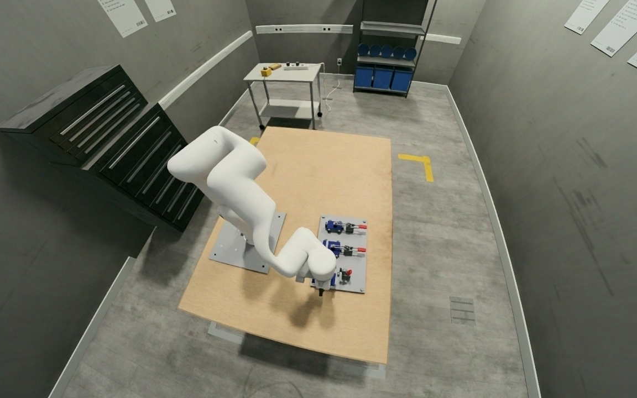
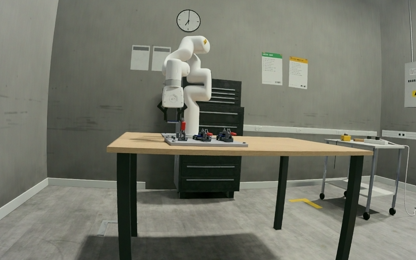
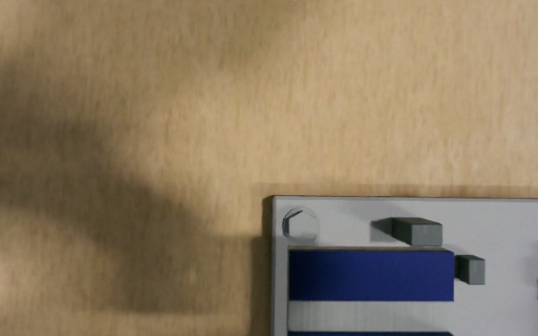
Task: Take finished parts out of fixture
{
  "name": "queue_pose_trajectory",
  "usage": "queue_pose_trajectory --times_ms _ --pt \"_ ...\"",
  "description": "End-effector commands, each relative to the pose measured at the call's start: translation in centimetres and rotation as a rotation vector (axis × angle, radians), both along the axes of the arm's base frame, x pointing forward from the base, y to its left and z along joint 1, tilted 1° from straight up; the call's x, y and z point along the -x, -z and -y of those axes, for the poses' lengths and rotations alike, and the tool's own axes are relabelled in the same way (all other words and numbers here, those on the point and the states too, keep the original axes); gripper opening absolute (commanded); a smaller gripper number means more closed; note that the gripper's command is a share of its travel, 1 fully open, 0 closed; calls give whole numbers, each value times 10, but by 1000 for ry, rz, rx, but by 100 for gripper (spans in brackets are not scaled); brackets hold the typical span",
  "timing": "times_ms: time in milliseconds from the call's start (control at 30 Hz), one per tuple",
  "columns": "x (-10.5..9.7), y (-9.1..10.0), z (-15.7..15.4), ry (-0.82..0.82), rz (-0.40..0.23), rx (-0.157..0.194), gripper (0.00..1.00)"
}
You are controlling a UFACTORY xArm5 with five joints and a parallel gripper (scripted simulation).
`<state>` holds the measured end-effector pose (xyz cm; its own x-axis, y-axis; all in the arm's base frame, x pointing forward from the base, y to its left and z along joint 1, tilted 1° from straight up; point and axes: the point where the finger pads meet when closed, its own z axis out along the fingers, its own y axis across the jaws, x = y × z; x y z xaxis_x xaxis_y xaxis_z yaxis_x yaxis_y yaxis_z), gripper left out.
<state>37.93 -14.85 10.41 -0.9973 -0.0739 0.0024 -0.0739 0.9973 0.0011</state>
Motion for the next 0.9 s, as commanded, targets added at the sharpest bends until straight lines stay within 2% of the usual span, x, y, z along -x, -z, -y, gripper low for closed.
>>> queue_pose_trajectory --times_ms 0,867 --pt "-3 -2 14 0 4 2 0" --pt "-6 -2 65 0 6 3 0"
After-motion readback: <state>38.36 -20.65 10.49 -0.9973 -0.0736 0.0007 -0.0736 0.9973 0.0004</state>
